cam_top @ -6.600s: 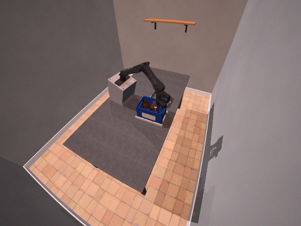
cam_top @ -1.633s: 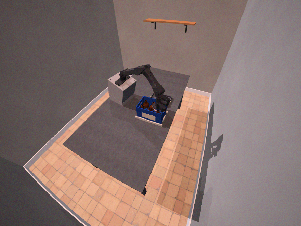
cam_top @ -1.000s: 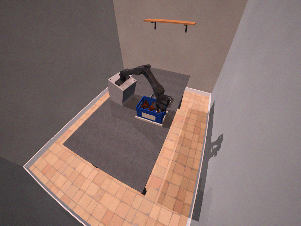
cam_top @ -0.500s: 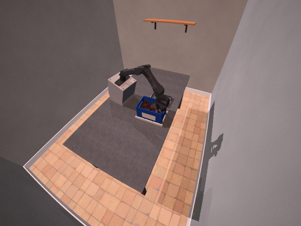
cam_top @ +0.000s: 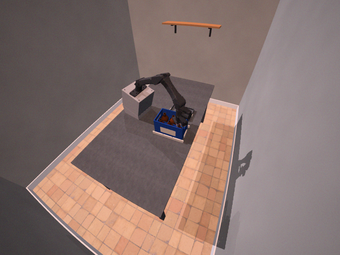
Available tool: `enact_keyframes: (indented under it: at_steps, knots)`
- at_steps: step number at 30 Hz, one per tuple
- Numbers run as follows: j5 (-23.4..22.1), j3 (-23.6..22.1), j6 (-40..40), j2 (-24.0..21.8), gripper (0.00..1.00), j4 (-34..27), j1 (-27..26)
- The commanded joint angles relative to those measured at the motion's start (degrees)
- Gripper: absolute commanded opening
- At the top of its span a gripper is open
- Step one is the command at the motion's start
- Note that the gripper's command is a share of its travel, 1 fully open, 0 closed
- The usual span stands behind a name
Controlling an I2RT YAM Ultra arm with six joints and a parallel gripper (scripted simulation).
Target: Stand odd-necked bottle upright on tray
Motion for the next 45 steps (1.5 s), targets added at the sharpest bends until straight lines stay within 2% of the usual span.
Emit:
enact_keyframes:
  at_steps: [1,37,38,45]
  knots:
    - [0.24,1.49,0.07,-0.7,0.0,0.67,0.57]
    - [0.24,1.49,0.07,-0.7,0.0,0.67,0.57]
    - [0.24,1.49,0.07,-0.7,0.61,0.67,0.57]
    - [0.25,1.5,0.06,-0.69,0.61,0.67,0.39]
